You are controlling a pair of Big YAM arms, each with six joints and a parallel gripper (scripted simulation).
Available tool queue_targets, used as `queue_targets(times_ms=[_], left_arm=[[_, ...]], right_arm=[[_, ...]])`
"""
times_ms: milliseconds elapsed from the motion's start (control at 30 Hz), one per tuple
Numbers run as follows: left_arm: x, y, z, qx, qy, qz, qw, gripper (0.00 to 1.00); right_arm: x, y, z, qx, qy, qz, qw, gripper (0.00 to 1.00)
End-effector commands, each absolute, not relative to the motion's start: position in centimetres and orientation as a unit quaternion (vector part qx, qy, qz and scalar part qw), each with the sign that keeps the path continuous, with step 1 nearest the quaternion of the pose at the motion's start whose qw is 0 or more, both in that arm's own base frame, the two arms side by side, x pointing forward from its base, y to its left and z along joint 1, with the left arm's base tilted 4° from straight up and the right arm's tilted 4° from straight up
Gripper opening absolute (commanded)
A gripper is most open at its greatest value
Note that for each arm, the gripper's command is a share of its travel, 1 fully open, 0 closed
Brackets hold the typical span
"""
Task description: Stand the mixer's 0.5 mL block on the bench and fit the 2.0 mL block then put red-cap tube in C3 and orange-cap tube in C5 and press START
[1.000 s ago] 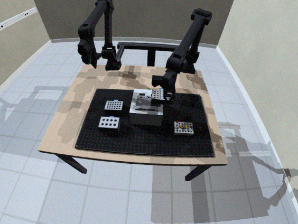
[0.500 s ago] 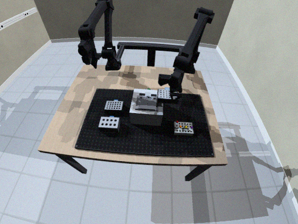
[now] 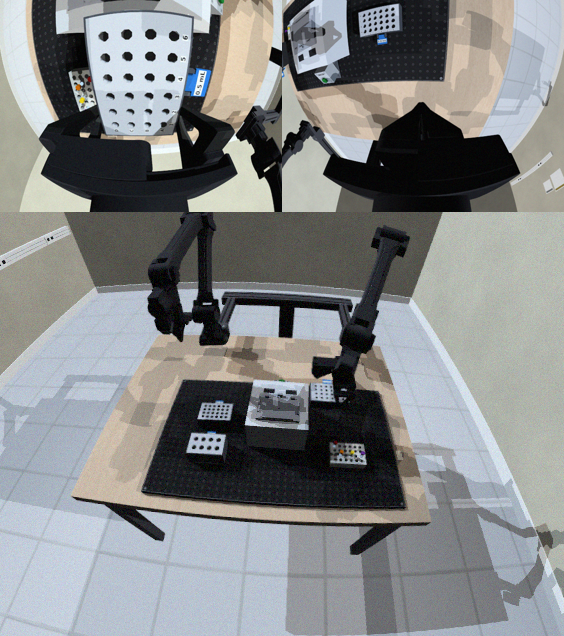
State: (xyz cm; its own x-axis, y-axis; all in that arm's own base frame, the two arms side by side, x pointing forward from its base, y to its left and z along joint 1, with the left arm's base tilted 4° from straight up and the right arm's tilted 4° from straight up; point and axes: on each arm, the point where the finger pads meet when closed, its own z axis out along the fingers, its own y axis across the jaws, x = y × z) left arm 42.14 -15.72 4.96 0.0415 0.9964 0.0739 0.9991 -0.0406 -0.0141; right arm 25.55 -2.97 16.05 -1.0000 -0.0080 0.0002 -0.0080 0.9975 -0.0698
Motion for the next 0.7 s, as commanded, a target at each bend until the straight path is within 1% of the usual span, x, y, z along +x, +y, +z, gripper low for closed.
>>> queue_targets(times_ms=[0,233,667], left_arm=[[44.9,-16.7,10.6,-0.729,-0.681,-0.047,-0.041,0.0],[44.0,-13.0,8.1,-0.724,-0.689,-0.042,-0.008,0.0],[45.2,-15.5,8.3,-0.72,-0.693,-0.04,-0.016,0.0]], right_arm=[[27.7,-2.7,19.0,-0.008,0.998,-0.038,0.04,0.0],[27.9,-2.7,19.3,-0.008,0.998,-0.038,0.043,0.0],[27.9,-2.7,19.3,-0.008,0.998,-0.038,0.042,0.0]])
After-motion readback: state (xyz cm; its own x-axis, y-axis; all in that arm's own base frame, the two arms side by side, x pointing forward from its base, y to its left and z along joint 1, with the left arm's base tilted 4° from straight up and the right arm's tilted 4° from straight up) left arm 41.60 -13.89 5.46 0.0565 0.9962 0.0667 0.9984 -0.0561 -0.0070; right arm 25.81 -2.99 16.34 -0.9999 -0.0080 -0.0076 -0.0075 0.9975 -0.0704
